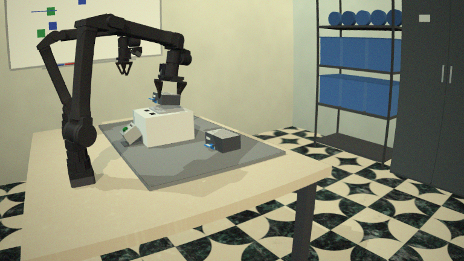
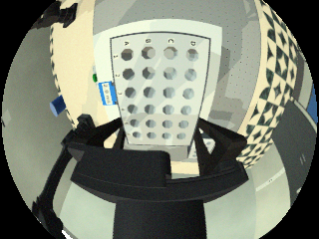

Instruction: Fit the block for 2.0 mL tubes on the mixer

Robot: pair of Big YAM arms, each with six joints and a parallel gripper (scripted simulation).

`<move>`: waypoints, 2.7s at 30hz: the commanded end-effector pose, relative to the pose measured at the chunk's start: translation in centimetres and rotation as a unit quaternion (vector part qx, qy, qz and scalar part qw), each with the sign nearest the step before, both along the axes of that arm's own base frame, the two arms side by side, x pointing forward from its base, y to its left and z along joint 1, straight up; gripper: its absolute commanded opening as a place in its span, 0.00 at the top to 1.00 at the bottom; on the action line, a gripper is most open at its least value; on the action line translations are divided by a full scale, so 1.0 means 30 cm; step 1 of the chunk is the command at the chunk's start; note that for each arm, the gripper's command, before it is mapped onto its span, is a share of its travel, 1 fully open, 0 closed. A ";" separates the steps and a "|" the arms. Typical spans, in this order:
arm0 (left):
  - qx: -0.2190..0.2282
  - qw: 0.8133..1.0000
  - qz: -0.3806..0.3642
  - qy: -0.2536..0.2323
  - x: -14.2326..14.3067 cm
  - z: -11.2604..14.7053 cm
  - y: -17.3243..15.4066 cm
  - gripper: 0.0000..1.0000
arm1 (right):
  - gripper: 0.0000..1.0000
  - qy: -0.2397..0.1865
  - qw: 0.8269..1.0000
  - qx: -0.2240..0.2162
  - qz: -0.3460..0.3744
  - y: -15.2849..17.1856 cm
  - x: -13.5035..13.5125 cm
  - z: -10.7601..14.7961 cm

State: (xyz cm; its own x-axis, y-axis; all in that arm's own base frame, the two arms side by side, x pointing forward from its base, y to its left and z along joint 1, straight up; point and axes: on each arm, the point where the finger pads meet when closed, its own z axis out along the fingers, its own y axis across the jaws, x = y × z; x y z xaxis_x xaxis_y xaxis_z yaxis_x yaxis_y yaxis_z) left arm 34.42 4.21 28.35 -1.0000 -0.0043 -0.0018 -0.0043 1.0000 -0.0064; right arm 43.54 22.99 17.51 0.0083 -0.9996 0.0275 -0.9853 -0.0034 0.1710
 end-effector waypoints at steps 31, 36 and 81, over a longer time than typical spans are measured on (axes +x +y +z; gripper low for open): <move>0.003 1.000 -0.007 -0.026 0.040 0.059 -0.003 0.00 | 1.00 -0.053 0.998 0.032 -0.001 0.024 0.074 0.153; 0.002 1.000 -0.007 -0.019 0.032 0.043 -0.004 0.00 | 1.00 -0.054 0.998 0.032 -0.001 0.026 0.077 0.156; 0.003 1.000 -0.007 -0.027 0.049 0.067 -0.003 0.00 | 1.00 -0.055 0.998 0.032 0.000 0.014 0.042 0.148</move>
